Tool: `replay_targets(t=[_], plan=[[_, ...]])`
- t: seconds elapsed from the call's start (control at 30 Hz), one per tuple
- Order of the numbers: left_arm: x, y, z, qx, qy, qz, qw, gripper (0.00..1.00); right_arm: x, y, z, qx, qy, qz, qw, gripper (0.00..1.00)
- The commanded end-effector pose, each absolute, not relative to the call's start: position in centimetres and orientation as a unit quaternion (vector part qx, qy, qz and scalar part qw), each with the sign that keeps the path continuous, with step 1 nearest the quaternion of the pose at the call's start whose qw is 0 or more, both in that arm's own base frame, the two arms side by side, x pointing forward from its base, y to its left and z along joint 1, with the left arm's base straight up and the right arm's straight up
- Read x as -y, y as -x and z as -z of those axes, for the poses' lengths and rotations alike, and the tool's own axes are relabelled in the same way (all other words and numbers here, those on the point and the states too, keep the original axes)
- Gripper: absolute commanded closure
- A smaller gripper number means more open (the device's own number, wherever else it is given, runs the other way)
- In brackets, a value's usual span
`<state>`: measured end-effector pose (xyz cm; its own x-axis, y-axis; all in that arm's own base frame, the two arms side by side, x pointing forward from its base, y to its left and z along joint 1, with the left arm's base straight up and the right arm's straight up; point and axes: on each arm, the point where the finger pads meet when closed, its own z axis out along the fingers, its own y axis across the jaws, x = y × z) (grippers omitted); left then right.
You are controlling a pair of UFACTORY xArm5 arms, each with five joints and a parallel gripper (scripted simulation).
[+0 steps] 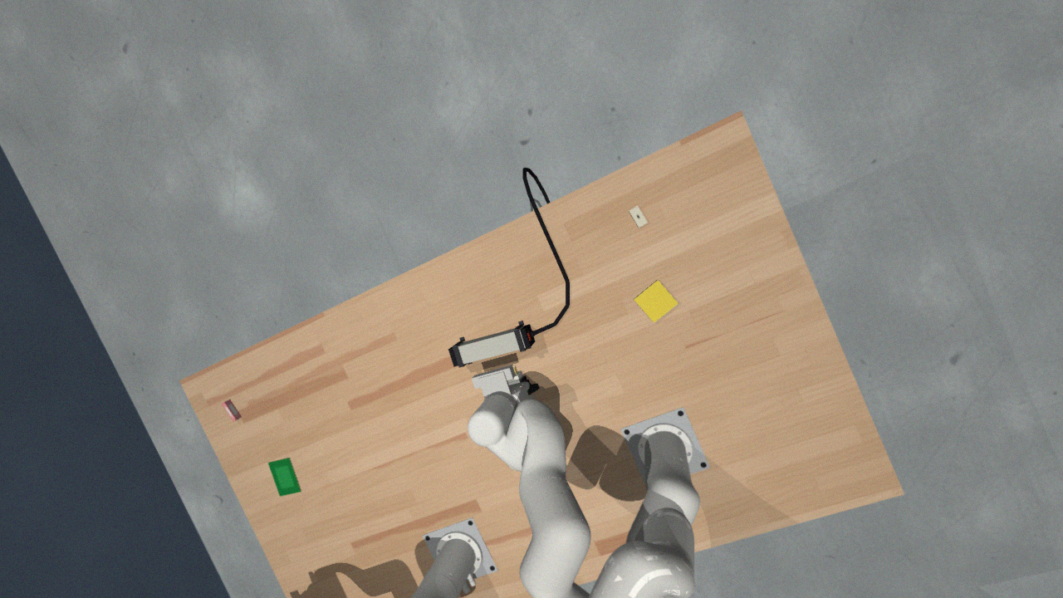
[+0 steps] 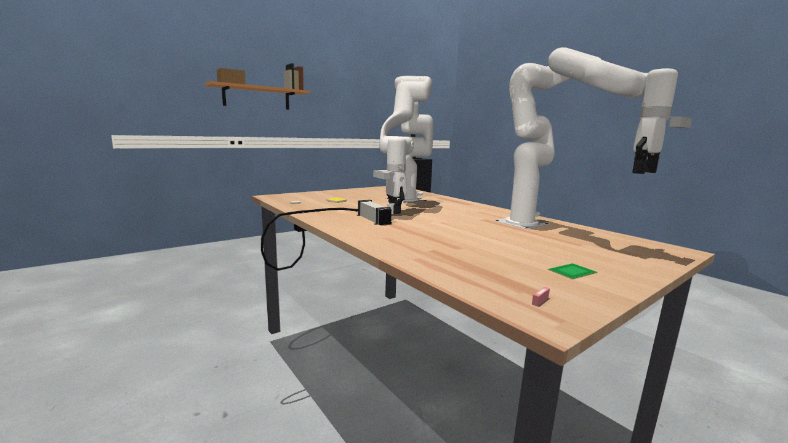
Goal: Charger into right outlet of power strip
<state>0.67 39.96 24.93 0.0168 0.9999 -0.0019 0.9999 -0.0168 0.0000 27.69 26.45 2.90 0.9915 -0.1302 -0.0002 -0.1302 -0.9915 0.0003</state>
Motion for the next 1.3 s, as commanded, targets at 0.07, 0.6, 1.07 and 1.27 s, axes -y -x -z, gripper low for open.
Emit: replay_targets(t=[0.07,0.6,1.07,1.27], plan=[[-40.0,-0.7,-25.0,-0.701,-0.713,0.0,0.0,0.0,-26.5,-27.8,-2.9,0.065,-0.998,0.0,-0.001,1.0],[-40.0,-0.7,-25.0,-0.701,-0.713,0.0,0.0,0.0,-26.4,-28.7,-3.0,0.065,-0.998,-0.001,-0.001,1.0],[-40.0,-0.7,-25.0,-0.701,-0.713,0.0,0.0,0.0,-26.2,-30.1,-3.0,0.065,-0.998,-0.001,-0.001,1.0],[-40.0,-0.7,-25.0,-0.701,-0.713,0.0,0.0,0.0,-26.1,-30.7,-3.0,0.065,-0.998,-0.001,-0.001,1.0]])
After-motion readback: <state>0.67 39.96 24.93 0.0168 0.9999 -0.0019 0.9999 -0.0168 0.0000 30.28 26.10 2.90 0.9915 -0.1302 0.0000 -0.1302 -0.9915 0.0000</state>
